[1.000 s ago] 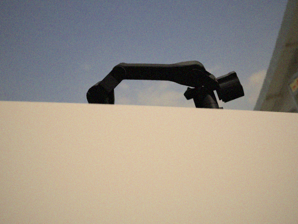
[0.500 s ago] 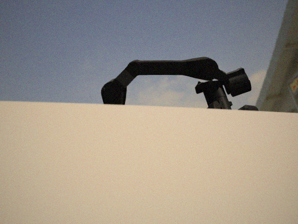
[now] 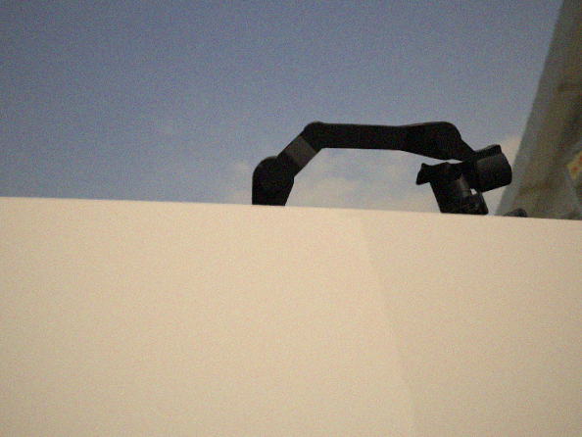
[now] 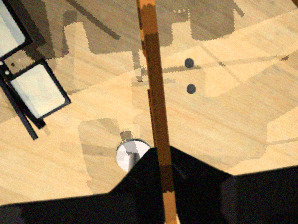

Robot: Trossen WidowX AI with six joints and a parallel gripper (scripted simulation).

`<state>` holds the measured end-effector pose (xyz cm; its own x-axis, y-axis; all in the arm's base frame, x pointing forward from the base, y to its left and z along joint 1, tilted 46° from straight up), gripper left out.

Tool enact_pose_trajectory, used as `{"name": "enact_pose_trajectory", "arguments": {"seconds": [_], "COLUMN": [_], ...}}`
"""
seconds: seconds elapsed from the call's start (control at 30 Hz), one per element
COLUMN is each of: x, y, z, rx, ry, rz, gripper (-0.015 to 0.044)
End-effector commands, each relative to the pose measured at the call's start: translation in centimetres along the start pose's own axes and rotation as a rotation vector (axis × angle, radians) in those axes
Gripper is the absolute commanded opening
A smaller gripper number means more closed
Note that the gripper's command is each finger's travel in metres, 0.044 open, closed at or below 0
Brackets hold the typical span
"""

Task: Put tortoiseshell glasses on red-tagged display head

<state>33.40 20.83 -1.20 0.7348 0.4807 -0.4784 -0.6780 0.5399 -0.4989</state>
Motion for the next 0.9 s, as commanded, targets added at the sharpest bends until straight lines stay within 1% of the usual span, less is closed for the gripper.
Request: {"name": "enact_pose_trajectory", "arguments": {"seconds": [0.0,0.63,0.87], "x": [1.0,5.0,5.1], "y": [1.8,12.3,12.6], "z": [-0.2,-1.5,-2.0], "rx": [0.003,0.004,0.004], "ry": [0.006,0.014,0.015], "rz": [0.118,0.755,0.777], "gripper": [0.0000,0.0000,0.0000]}}
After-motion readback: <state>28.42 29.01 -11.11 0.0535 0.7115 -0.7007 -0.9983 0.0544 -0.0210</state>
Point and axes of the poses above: the point midway between the two fingers, 35 mm back from their tips, its own z axis back along the fingers, its own x axis across the jaws, y = z × x, the point moved 8 cm from there along z, back along the fingers, and after that the axes turned 15 degrees about z, right-handed, at the moved point
